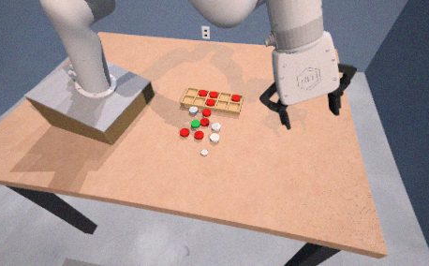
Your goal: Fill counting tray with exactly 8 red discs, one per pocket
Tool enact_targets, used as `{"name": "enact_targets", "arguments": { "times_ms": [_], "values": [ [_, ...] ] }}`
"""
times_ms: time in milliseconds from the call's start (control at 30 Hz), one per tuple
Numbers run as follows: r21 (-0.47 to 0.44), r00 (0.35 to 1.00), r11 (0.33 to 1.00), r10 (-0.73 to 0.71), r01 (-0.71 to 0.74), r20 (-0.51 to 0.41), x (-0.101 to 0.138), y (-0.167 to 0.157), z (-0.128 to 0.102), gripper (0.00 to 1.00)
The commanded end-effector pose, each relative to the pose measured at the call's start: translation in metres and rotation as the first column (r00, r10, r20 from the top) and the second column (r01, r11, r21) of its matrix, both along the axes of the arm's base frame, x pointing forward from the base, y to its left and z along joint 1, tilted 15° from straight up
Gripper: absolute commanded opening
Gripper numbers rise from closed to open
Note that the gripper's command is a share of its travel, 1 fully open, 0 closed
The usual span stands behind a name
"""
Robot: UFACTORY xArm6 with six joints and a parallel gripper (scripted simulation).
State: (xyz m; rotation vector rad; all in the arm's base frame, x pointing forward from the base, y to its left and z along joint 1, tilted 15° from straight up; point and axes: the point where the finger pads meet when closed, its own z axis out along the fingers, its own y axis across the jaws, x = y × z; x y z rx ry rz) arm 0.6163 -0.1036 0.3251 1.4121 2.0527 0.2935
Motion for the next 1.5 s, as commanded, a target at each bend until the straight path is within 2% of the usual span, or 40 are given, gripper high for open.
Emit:
{"name": "enact_targets", "arguments": {
  "times_ms": [0, 33, 67, 167, 233, 367, 433, 533, 600, 633, 733, 800, 867, 967, 1233, 1467],
  "values": [
    [-0.001, 1.0, 1.0, 0.0, 0.0, 0.005, 0.001, 0.0, 0.003, 1.0],
    [-0.001, 1.0, 1.0, 0.0, 0.0, 0.005, 0.001, 0.0, 0.003, 1.0],
    [0.0, 1.0, 1.0, 0.0, 0.0, 0.005, 0.0, 0.0, 0.003, 0.47],
    [0.024, 1.0, 0.999, -0.025, 0.025, 0.0, -0.006, 0.002, -0.003, 0.47],
    [0.07, 0.997, 0.995, -0.074, 0.075, -0.013, -0.019, 0.006, -0.014, 0.47],
    [0.225, 0.962, 0.936, -0.26, 0.272, -0.084, -0.069, 0.02, -0.055, 0.47],
    [0.307, 0.913, 0.86, -0.379, 0.407, -0.149, -0.106, 0.029, -0.084, 0.47],
    [0.393, 0.791, 0.687, -0.549, 0.611, -0.27, -0.162, 0.042, -0.126, 0.47],
    [0.393, 0.791, 0.687, -0.549, 0.611, -0.27, -0.162, 0.042, -0.126, 0.47],
    [0.408, 0.74, 0.62, -0.596, 0.67, -0.311, -0.19, 0.048, -0.147, 0.47],
    [0.418, 0.584, 0.424, -0.697, 0.803, -0.416, -0.245, 0.059, -0.187, 0.47],
    [0.409, 0.499, 0.323, -0.733, 0.853, -0.462, -0.273, 0.064, -0.206, 0.47],
    [0.4, 0.443, 0.258, -0.751, 0.879, -0.49, -0.29, 0.067, -0.218, 0.47],
    [0.394, 0.414, 0.226, -0.759, 0.891, -0.503, -0.298, 0.069, -0.224, 0.47],
    [0.394, 0.414, 0.225, -0.758, 0.891, -0.503, -0.297, 0.069, -0.229, 0.47],
    [0.394, 0.414, 0.225, -0.758, 0.891, -0.504, -0.289, 0.068, -0.265, 0.47]
  ]
}}
